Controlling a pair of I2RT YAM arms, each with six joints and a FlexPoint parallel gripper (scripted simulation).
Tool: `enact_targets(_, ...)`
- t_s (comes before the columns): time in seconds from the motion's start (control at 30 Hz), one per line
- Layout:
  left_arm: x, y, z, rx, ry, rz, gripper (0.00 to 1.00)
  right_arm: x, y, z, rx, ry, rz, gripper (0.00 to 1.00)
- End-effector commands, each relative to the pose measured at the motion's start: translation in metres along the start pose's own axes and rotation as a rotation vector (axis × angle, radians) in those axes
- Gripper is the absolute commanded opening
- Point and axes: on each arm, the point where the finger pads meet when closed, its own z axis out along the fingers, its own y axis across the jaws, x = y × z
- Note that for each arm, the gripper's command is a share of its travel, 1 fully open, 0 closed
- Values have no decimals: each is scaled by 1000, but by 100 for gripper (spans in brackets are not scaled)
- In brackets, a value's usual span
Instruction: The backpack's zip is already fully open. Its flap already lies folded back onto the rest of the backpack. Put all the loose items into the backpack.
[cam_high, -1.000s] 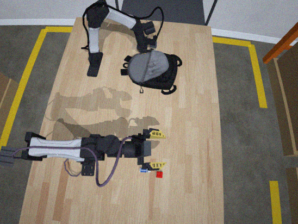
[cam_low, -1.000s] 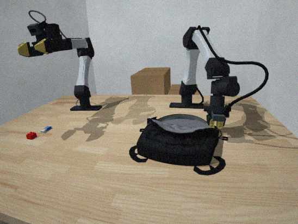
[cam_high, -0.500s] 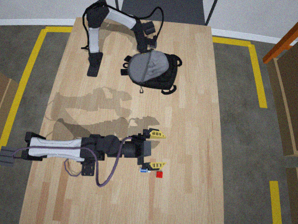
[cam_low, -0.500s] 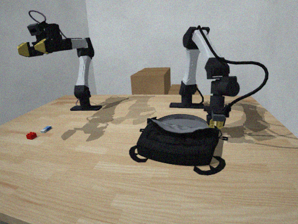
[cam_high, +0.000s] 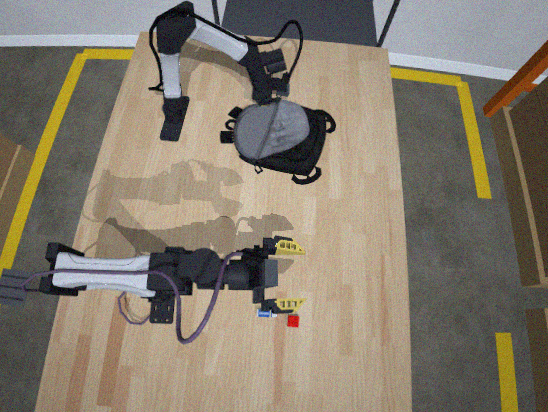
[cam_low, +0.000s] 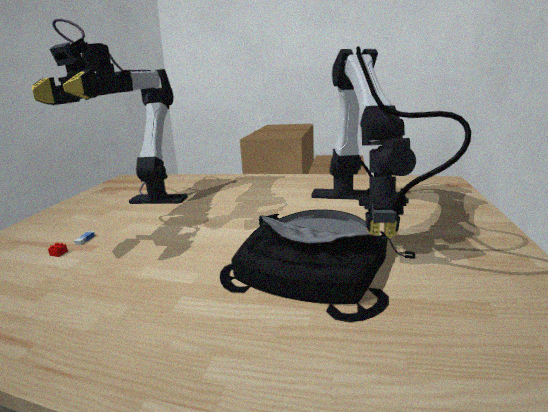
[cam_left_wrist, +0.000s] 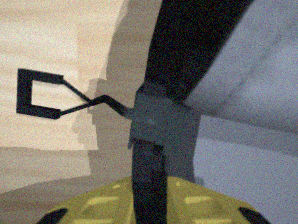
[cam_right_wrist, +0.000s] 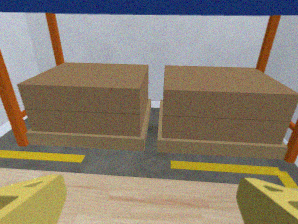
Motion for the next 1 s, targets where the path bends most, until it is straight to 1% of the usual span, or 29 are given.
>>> enact_targets(0.0,18,-24,7,41,65,39,11,-6,0,-2,1,-16,-1,90)
enact_targets(0.03,22,-29,12,46,83,38,11,-6,0,-2,1,-16,-1,90)
enact_targets(0.1,18,-34,6,42,62,39,11,-6,0,-2,1,-16,-1,90)
enact_targets(0.77,24,-95,9,41,81,40,11,-6,0,-2,1,-16,-1,90)
enact_targets(0.97,26,-101,6,40,73,40,11,-6,0,-2,1,-16,-1,90)
